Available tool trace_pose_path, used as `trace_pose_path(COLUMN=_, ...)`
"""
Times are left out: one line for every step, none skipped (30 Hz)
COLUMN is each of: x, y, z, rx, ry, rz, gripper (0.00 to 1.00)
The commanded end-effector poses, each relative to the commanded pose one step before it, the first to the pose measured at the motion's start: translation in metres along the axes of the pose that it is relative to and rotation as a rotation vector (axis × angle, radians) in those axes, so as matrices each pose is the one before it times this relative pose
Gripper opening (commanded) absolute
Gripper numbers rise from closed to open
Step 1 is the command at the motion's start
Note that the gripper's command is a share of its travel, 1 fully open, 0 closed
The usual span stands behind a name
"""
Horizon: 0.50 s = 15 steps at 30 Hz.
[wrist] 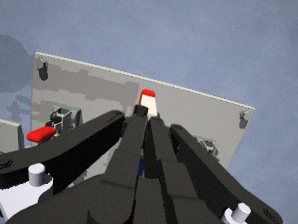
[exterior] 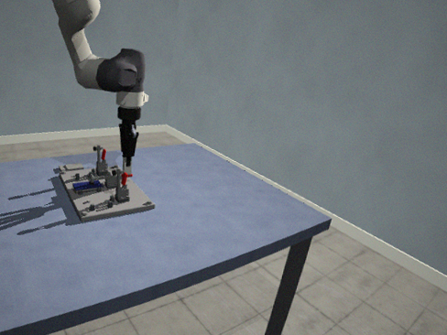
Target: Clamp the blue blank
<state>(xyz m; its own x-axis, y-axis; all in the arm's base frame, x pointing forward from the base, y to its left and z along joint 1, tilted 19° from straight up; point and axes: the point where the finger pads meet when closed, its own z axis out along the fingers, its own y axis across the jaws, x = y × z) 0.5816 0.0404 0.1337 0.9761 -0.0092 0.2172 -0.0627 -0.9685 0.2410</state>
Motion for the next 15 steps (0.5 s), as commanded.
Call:
trace_pose_path(x=-0.0005, y=-0.00005, z=0.00072, rx=0.00135, ry=-0.0008, rz=-0.00549, gripper=0.0)
trace_pose_path(x=0.0, y=0.0, z=0.0, rx=0.0, ry=0.0, rz=0.0, gripper=0.0)
trace_pose_path(x=0.0, y=0.0, z=-0.00042, rx=0.0, ry=0.0, rz=0.0, gripper=0.0)
trace_pose_path(x=0.0, y=0.0, z=-0.00064, rx=0.0, ry=0.0, rz=0.0, gripper=0.0)
trace_pose_path(x=0.0, y=0.0, z=-0.0009, rx=0.0, ry=0.0, rz=0.0, gripper=0.0)
trace_pose_path(x=0.0, y=0.0, z=-0.00118, rx=0.0, ry=0.0, rz=0.0, gripper=0.0)
trace_pose_path(x=0.0, y=0.0, z=-0.00146, rx=0.0, ry=0.0, rz=0.0, gripper=0.0)
trace_pose_path(x=0.00001, y=0.0, z=-0.00177, rx=0.0, ry=0.0, rz=0.0, gripper=0.0)
trace_pose_path(x=0.0, y=0.0, z=-0.00205, rx=0.0, ry=0.0, rz=0.0, gripper=0.0)
trace_pose_path(x=0.0, y=0.0, z=-0.00234, rx=0.0, ry=0.0, rz=0.0, gripper=0.0)
trace_pose_path(x=0.0, y=0.0, z=-0.0026, rx=0.0, ry=0.0, rz=0.0, gripper=0.0)
trace_pose_path(x=0.0, y=0.0, z=-0.00286, rx=0.0, ry=0.0, rz=0.0, gripper=0.0)
trace_pose_path(x=0.0, y=0.0, z=-0.00307, rx=0.0, ry=0.0, rz=0.0, gripper=0.0)
trace_pose_path(x=0.0, y=0.0, z=-0.00327, rx=0.0, ry=0.0, rz=0.0, gripper=0.0)
trace_pose_path(x=0.0, y=0.0, z=-0.00344, rx=0.0, ry=0.0, rz=0.0, gripper=0.0)
